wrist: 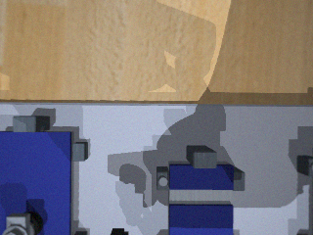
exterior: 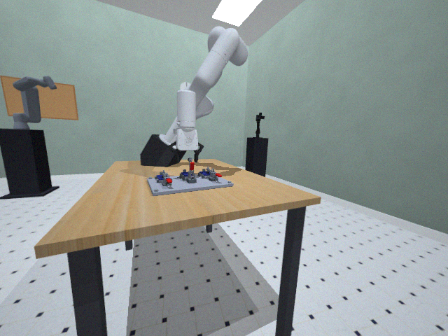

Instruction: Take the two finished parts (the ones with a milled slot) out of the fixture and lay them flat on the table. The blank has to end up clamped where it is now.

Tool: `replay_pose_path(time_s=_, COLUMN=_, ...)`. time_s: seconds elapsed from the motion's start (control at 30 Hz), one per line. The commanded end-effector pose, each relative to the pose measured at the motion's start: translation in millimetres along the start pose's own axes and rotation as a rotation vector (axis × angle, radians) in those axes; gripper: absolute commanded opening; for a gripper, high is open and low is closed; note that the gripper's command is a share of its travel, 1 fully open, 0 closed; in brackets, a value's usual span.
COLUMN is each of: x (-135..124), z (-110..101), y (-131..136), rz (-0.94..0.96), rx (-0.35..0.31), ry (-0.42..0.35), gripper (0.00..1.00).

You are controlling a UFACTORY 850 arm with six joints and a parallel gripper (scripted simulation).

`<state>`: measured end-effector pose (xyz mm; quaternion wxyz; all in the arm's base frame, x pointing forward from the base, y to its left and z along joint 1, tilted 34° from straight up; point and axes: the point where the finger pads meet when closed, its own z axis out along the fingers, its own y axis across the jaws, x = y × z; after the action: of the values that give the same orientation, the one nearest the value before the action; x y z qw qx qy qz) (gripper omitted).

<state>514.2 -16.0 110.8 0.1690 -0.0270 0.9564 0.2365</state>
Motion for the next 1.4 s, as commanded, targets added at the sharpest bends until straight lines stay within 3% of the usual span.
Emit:
replay_pose_path(time_s=0.0, x=-1, z=14, y=0, rz=0.000, rx=0.000, ry=-0.002, gripper=1.00)
replay_pose_path(time_s=0.27, x=-1, z=24, y=0, rz=0.000, rx=0.000, ry=-0.002, gripper=1.00)
replay_pose_path(time_s=1.37, x=-1, z=29, y=0, rz=0.000, rx=0.000, ry=-0.002, gripper=1.00)
